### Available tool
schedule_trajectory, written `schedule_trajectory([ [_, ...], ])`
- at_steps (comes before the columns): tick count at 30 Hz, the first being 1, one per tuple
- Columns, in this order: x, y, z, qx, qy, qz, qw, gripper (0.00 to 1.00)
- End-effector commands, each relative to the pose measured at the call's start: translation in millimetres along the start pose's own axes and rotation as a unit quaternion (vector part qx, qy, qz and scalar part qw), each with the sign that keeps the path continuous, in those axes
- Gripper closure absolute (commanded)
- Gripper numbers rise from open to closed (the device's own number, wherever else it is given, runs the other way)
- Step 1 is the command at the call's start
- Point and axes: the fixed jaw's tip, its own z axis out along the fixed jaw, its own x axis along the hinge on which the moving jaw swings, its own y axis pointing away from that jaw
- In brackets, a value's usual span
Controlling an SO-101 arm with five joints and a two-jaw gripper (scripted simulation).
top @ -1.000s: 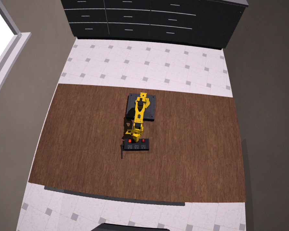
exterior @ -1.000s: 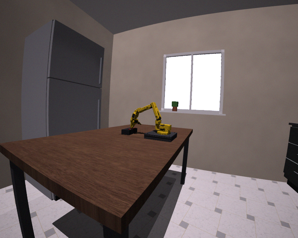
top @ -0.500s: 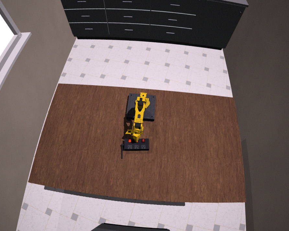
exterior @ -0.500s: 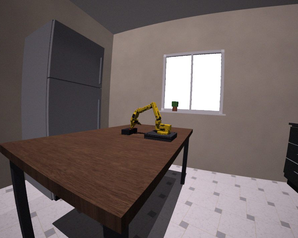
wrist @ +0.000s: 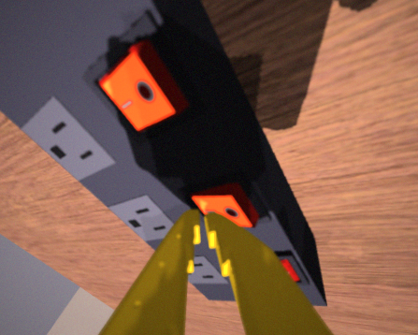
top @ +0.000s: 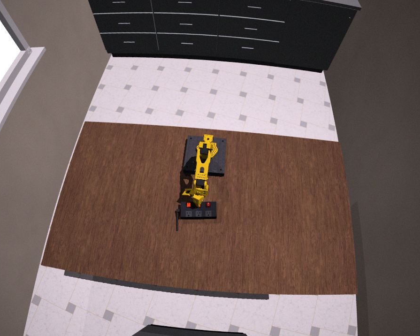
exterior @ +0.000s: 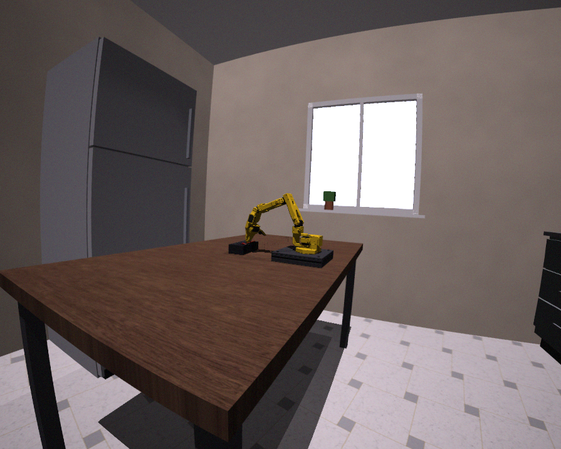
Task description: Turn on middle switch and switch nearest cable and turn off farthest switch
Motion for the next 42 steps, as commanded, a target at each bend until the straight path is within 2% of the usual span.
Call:
schedule_trajectory([
  [1, -7.7, -11.5, 7.9, 0.056, -0.024, 0.001, 0.998, 1.00],
  [4, -6.8, -9.1, 5.1, 0.056, -0.024, 0.001, 0.998, 1.00],
  [10, -2.4, 1.9, -10.9, 0.056, -0.024, 0.001, 0.998, 1.00],
  [15, -0.9, 5.7, -18.2, 0.056, -0.024, 0.001, 0.998, 1.00],
  [42, 2.4, 3.7, -20.7, 0.058, -0.023, -0.005, 0.998, 1.00],
])
